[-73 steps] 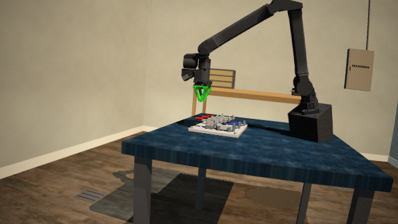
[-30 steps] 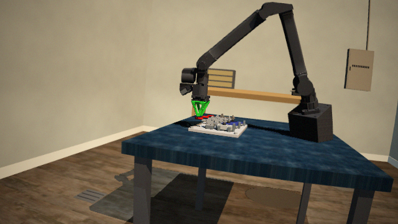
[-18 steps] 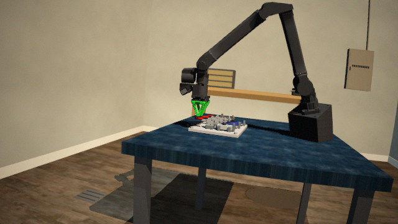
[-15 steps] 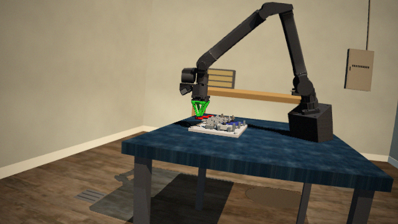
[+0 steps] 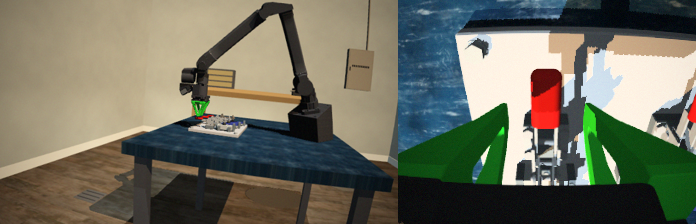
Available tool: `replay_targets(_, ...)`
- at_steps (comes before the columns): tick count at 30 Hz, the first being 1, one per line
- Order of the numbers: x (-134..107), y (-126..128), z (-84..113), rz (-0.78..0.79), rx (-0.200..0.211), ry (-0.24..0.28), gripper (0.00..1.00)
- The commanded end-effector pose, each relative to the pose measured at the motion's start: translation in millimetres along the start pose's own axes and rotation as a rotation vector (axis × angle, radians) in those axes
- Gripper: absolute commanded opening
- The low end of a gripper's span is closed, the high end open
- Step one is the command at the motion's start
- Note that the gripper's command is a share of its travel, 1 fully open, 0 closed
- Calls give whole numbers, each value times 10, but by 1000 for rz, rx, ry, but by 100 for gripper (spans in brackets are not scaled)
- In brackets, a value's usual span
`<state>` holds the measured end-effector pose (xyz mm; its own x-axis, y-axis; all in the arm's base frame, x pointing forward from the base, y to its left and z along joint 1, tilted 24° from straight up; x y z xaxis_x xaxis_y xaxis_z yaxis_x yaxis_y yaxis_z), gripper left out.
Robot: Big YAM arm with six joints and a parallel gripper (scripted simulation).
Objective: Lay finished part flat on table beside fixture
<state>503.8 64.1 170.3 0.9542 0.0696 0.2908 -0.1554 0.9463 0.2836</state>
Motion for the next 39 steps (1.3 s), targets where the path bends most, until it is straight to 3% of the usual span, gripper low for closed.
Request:
replay_targets(1, 20, 83, 120, 6, 0, -38, 45)
replay_targets(8, 16, 98, 74, 9, 1, -35, 45)
replay_targets(10, -21, 47, -113, -2, 0, -1, 45)
replay_targets(17, -30, 41, -267, -3, 0, 3, 45)
replay_targets(36, 17, 11, -313, -8, -1, -8, 45)
replay_targets(39, 58, 34, -229, -3, -1, -27, 45)
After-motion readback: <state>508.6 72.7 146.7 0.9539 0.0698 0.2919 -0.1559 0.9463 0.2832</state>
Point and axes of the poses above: the point where the finger pads meet when closed, its own z axis back along the fingers, its own y axis across the jaws, x = y × z, the point moved 8 cm from there along z, back along the fingers, and after that the axes turned 11 degrees about z, right-handed, at the moved point
